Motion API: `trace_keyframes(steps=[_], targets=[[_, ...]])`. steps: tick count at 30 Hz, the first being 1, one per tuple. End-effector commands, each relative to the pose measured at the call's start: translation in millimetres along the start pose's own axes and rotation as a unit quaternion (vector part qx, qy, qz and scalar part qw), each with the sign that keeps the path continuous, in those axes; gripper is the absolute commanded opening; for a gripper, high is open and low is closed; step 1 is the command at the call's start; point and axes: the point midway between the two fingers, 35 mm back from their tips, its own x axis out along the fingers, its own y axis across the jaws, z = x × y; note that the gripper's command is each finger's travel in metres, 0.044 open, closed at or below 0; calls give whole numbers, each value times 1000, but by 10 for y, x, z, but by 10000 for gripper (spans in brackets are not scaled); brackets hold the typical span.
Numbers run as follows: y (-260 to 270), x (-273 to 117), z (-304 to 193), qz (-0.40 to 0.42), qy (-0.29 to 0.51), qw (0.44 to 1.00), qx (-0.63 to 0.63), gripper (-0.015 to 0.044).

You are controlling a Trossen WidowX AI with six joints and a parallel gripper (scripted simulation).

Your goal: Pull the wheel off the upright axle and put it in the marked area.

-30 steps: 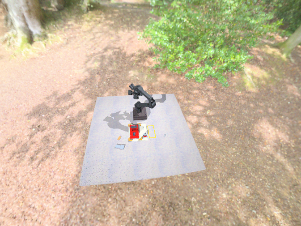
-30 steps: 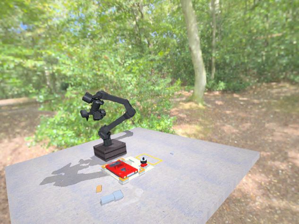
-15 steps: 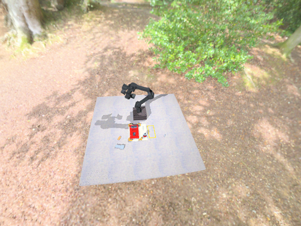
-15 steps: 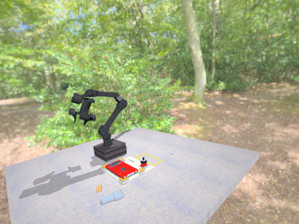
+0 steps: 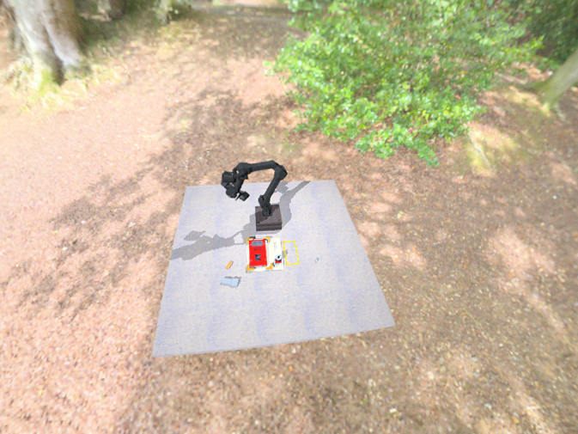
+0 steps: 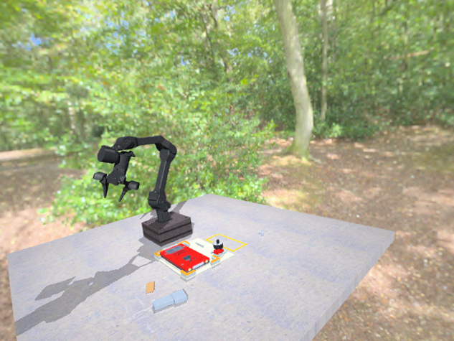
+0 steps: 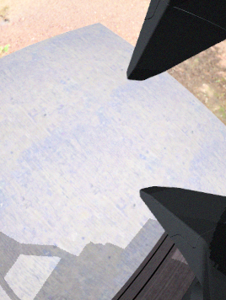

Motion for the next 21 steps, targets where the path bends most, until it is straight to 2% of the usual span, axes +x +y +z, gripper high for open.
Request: trace_keyframes(steps=[1,9,21], targets=[[104,22,347,24,-23,999,43,300],[526,7,943,74,-44,992,92,300],[1230,-79,1477,128,-44,983,124,300]])
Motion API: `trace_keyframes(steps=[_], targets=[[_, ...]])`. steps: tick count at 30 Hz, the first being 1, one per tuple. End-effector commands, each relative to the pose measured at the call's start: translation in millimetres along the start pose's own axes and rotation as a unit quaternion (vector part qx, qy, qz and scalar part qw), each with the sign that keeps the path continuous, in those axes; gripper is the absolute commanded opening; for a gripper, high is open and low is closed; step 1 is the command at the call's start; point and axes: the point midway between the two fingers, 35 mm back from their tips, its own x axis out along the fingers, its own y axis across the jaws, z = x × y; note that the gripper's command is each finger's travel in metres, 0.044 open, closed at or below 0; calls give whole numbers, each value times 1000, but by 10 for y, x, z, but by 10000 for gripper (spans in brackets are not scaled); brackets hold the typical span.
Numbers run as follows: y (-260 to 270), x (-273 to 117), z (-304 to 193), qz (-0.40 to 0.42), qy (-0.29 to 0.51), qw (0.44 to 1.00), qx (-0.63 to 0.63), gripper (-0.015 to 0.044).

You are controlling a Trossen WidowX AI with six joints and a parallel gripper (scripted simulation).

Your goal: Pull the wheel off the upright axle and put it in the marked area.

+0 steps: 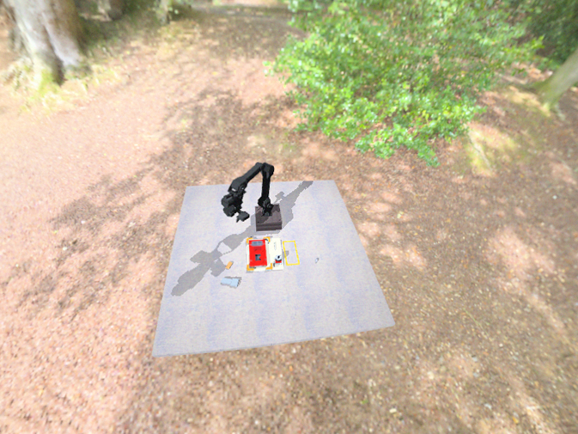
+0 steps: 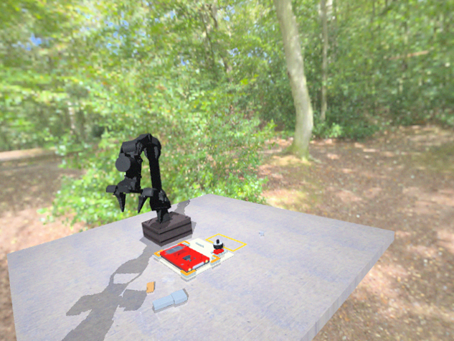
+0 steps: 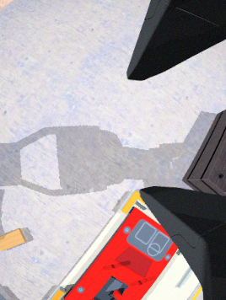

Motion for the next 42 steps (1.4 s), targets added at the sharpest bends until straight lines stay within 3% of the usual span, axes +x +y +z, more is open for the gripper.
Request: trace_keyframes(steps=[1,7,15,27,42], targets=[[363,51,129,23,4,1000,14,300],[803,111,215,42,14,998,49,300],[1828,233,173,66,49,985,151,300],[3230,411,-483,47,123,921,365,300],[3295,411,-598,44,127,916,377,300]])
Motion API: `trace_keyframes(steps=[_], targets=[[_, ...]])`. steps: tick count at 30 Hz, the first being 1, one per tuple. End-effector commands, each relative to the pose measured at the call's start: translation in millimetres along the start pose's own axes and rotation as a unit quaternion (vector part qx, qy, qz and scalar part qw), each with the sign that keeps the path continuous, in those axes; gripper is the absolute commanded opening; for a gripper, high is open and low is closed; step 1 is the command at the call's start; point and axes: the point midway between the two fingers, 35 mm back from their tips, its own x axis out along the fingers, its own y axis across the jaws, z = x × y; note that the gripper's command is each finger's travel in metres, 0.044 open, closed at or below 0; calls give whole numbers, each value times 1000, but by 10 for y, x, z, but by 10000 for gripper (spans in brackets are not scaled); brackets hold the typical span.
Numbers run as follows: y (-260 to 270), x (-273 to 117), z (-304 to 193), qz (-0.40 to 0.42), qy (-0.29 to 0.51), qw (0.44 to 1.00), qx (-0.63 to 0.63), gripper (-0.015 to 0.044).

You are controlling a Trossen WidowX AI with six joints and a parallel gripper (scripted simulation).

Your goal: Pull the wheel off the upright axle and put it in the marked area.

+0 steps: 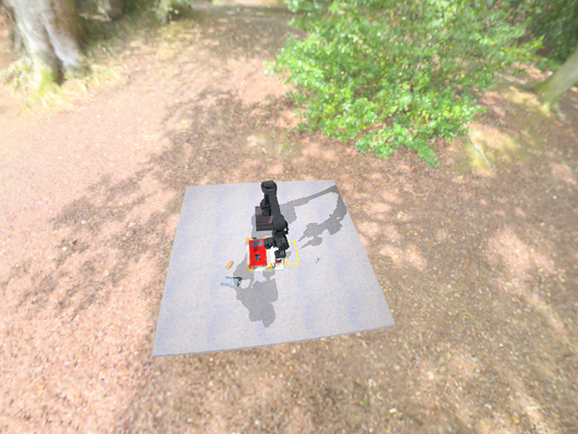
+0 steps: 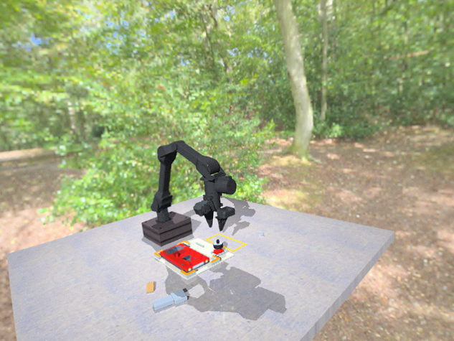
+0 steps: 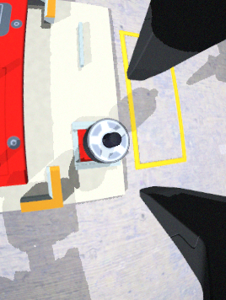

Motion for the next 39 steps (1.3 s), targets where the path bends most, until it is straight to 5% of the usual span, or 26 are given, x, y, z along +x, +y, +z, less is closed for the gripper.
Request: trace_keyframes(steps=[1,17,37,39], targets=[[-10,12,-32,1,2,1000,1,300],[-19,743,-53,1,2,1000,1,300],[-40,728,-44,-6,-1,1000,0,167],[-40,727,-44,-6,-1,1000,0,114]])
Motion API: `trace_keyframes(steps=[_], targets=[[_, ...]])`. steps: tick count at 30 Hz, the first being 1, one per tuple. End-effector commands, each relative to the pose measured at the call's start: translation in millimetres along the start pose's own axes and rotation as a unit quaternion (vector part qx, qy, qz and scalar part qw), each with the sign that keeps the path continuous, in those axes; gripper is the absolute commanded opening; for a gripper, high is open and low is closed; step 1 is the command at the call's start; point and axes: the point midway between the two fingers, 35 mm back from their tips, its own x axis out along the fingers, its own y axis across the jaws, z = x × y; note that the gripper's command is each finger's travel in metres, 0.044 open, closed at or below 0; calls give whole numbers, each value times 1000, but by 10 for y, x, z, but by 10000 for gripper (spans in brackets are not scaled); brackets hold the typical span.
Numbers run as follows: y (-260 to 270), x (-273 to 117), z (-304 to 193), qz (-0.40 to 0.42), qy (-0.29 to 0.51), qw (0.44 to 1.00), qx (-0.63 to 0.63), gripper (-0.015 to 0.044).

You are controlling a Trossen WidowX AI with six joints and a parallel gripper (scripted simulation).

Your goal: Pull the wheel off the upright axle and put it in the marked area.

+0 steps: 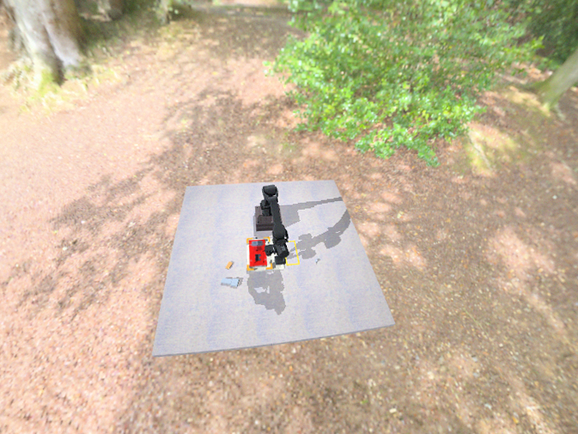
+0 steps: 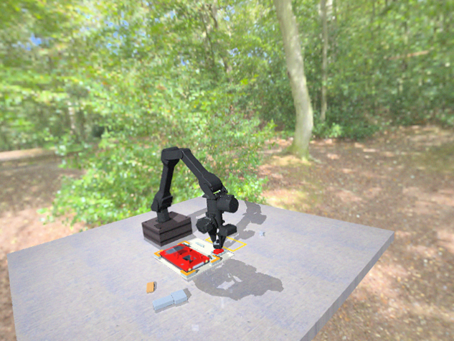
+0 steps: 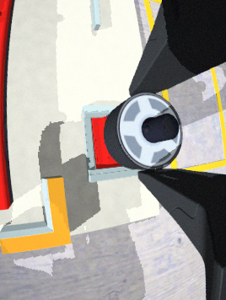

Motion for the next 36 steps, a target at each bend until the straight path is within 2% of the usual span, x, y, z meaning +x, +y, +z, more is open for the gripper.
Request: trace_keyframes(steps=[1,4,5,36], targets=[[-5,-3,1,-1,0,1000,0,88],[-5,-11,1,-1,0,1000,0,9],[-5,-15,0,-1,0,1000,0,0],[-2,-117,0,1,1,1000,0,0]])
